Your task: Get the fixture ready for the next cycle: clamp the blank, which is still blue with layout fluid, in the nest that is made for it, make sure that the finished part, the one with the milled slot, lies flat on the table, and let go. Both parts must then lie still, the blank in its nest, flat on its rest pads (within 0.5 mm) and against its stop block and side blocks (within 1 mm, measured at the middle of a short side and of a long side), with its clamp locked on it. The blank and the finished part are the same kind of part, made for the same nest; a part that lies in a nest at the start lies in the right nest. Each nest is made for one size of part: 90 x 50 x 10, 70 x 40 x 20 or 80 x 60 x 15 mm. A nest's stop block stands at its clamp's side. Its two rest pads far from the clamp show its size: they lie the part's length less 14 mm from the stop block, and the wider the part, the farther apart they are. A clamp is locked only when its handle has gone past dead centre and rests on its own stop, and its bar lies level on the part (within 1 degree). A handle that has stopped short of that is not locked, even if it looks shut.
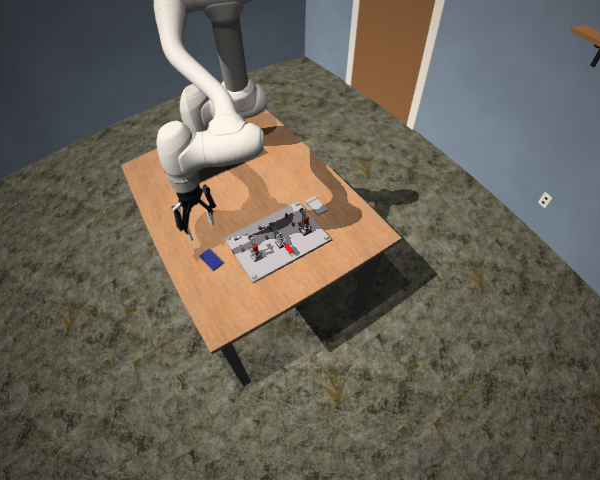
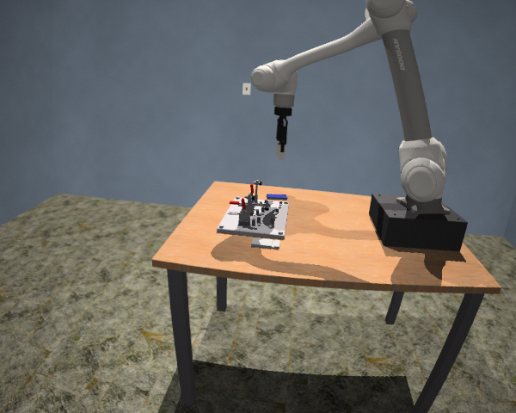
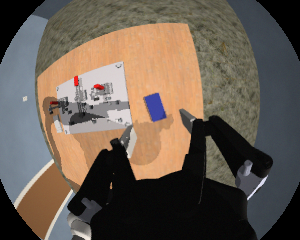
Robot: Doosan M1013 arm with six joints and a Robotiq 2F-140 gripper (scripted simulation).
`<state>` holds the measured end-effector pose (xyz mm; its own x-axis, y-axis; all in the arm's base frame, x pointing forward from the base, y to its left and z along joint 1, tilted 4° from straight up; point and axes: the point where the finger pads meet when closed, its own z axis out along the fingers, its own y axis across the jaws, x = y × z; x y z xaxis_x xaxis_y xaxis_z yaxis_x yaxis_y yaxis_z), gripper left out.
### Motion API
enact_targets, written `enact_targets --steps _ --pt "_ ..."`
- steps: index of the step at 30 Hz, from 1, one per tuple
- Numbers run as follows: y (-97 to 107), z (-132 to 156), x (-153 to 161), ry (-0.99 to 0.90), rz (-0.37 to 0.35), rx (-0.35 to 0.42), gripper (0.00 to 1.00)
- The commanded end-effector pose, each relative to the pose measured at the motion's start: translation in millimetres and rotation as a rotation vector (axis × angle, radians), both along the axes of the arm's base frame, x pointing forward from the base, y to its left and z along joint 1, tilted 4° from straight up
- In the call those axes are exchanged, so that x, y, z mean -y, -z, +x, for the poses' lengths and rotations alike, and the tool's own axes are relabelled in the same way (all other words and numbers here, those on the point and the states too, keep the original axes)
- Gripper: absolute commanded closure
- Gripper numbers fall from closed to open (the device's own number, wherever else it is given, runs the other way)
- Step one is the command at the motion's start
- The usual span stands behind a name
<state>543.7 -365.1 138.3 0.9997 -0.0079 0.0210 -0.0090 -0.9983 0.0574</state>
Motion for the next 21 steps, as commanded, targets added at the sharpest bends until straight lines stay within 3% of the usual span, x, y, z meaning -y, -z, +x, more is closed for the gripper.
enact_targets --steps 1,15,21 --pt "-0.1 0.0 0.0 0.000 0.000 0.000 0.42" --pt "8.3 0.2 0.5 0.000 0.000 0.000 0.42" --pt "27.2 0.6 1.5 0.000 0.000 0.000 0.42"
